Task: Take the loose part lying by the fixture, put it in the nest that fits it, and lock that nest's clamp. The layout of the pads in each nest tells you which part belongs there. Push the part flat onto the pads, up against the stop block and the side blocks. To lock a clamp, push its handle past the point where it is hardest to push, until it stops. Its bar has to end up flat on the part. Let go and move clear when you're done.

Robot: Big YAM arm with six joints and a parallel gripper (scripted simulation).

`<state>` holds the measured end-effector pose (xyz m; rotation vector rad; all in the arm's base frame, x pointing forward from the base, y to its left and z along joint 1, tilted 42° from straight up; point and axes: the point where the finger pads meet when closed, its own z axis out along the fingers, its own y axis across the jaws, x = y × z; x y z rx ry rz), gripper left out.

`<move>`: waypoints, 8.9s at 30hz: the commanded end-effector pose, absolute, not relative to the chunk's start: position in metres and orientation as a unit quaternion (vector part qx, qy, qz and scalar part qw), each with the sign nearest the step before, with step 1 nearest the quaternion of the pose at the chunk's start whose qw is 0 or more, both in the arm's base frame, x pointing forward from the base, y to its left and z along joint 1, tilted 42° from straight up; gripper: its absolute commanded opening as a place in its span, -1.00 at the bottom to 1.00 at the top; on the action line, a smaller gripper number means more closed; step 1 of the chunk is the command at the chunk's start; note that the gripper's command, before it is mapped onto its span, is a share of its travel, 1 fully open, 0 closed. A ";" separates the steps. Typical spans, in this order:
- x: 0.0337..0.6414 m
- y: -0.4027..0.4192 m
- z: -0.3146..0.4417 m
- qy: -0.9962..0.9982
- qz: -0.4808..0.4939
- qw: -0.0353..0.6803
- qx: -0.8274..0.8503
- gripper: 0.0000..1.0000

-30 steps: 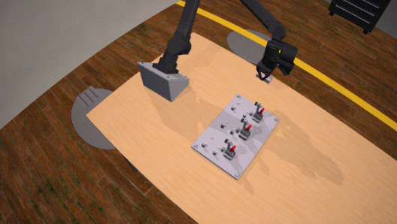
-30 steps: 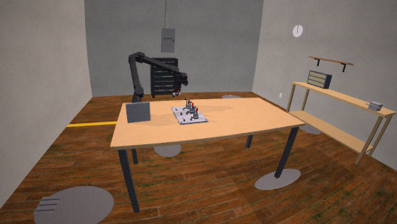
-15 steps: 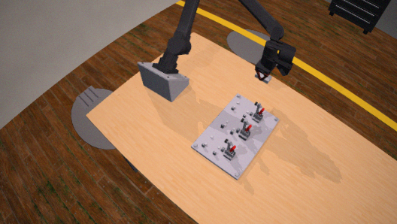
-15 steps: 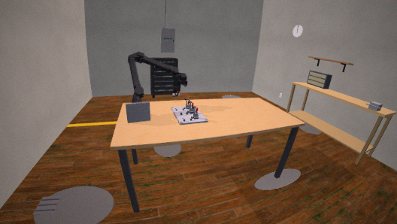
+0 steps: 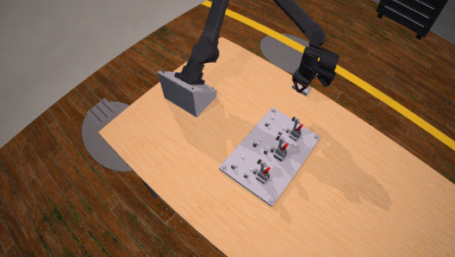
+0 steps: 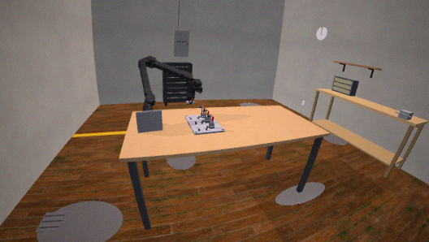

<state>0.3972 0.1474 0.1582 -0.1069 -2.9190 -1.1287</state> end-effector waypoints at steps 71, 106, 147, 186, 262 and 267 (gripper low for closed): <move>0.396 0.148 0.160 -0.932 -0.360 -0.006 -0.035 -1.00; 0.395 0.148 0.158 -0.932 -0.360 -0.005 -0.035 -1.00; 0.392 0.083 0.093 -0.932 -0.360 0.000 -0.042 -1.00; 0.399 -0.047 -0.017 -0.937 -0.349 -0.025 -0.024 -1.00; 0.396 -0.052 -0.020 -0.934 -0.354 -0.011 -0.033 -1.00; 0.397 -0.053 -0.020 -0.934 -0.354 -0.011 -0.033 -1.00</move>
